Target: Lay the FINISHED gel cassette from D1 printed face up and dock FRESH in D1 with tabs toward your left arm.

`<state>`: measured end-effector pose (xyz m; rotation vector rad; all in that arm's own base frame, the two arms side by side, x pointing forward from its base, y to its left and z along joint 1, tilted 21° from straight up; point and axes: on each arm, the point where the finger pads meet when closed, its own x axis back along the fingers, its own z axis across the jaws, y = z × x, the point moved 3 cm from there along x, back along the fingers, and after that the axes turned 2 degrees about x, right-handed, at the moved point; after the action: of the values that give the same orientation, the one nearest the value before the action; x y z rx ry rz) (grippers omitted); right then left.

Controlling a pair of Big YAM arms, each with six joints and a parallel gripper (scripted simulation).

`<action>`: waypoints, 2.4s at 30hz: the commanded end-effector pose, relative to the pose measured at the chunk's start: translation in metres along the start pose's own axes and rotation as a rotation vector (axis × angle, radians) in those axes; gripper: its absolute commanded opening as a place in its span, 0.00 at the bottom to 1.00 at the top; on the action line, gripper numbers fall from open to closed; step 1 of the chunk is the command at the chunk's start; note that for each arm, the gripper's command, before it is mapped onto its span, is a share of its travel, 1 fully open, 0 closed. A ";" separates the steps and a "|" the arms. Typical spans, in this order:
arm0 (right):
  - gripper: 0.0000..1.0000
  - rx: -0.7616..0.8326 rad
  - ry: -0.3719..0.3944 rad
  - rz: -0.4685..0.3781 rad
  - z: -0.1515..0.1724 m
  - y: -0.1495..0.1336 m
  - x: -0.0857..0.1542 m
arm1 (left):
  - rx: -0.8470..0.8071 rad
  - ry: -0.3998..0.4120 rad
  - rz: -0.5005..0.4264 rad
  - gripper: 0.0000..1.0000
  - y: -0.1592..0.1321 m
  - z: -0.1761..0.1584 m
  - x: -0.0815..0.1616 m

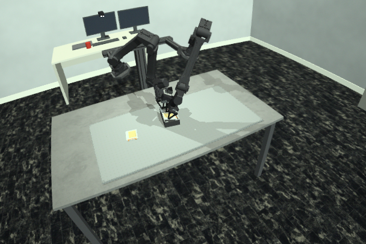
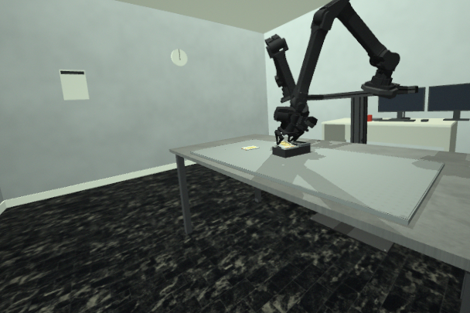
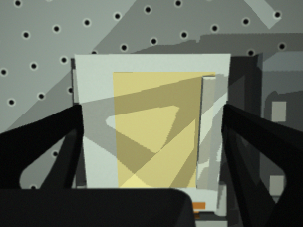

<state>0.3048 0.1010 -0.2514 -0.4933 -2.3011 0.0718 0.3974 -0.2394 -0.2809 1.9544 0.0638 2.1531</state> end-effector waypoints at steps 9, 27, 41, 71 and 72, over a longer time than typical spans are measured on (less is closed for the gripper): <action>0.00 0.065 0.097 0.054 0.047 -0.027 -0.019 | 0.003 0.008 -0.005 0.00 -0.003 0.004 0.007; 0.00 0.065 0.097 0.054 0.047 -0.027 -0.019 | 0.003 0.008 -0.005 0.00 -0.006 0.004 0.008; 0.00 0.065 0.097 0.054 0.047 -0.027 -0.019 | 0.003 0.008 -0.005 0.00 -0.008 0.004 0.009; 0.00 0.065 0.097 0.054 0.047 -0.027 -0.019 | 0.008 0.012 0.030 0.00 -0.009 0.004 0.007; 0.00 0.065 0.097 0.054 0.047 -0.027 -0.019 | 0.008 0.012 0.030 0.00 -0.009 0.004 0.007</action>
<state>0.3048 0.1010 -0.2514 -0.4933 -2.3012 0.0717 0.3981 -0.2347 -0.2788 1.9538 0.0524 2.1630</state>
